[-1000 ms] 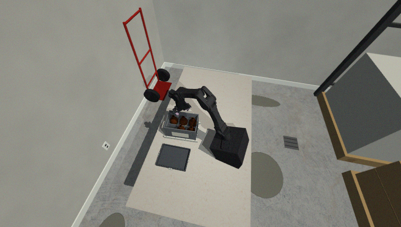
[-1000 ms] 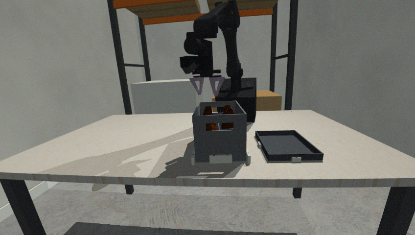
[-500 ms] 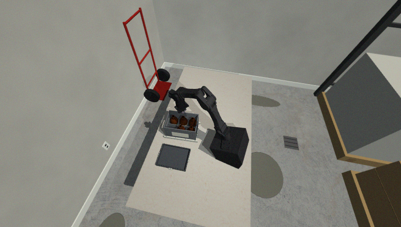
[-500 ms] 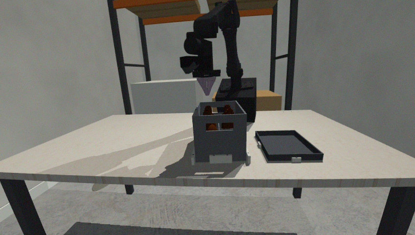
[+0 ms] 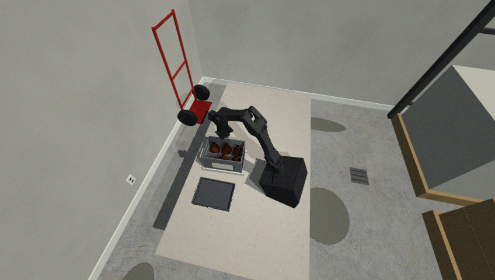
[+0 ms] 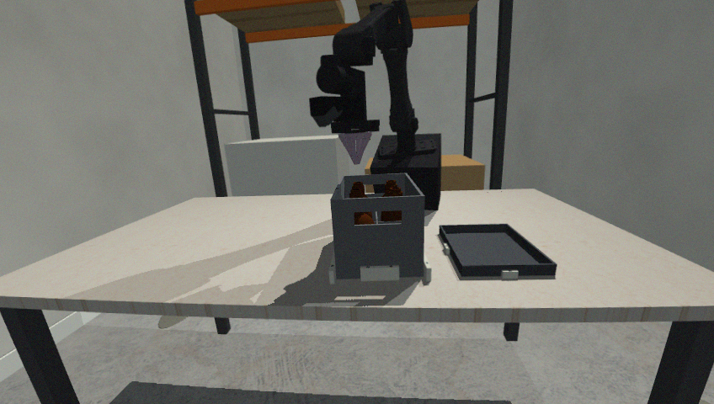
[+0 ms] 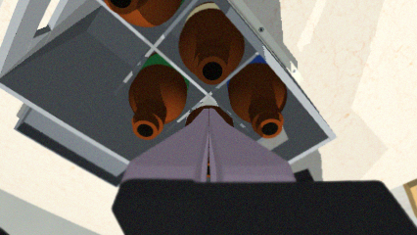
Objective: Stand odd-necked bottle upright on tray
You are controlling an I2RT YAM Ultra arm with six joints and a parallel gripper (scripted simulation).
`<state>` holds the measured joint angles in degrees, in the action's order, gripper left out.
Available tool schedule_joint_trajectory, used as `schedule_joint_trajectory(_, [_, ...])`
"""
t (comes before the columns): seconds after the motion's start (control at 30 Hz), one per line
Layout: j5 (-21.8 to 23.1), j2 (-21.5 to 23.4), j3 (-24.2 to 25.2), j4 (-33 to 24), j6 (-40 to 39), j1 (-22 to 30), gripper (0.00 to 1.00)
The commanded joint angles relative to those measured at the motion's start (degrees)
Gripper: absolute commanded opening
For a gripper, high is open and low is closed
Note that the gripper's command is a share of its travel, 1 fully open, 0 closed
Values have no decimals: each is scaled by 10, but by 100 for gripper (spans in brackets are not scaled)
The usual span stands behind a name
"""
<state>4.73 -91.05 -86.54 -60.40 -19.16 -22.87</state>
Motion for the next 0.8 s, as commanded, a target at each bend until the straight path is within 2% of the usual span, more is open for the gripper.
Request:
schedule_joint_trajectory(0.0, [0, 0, -17, 7, -2, -5, 0])
schedule_joint_trajectory(0.67, [3, -3, -18, 4, 6, -11, 0])
schedule_joint_trajectory(0.7, [3, 11, -18, 3, 7, -12, 0])
schedule_joint_trajectory(0.77, [4, 10, -18, 2, 8, -13, 0])
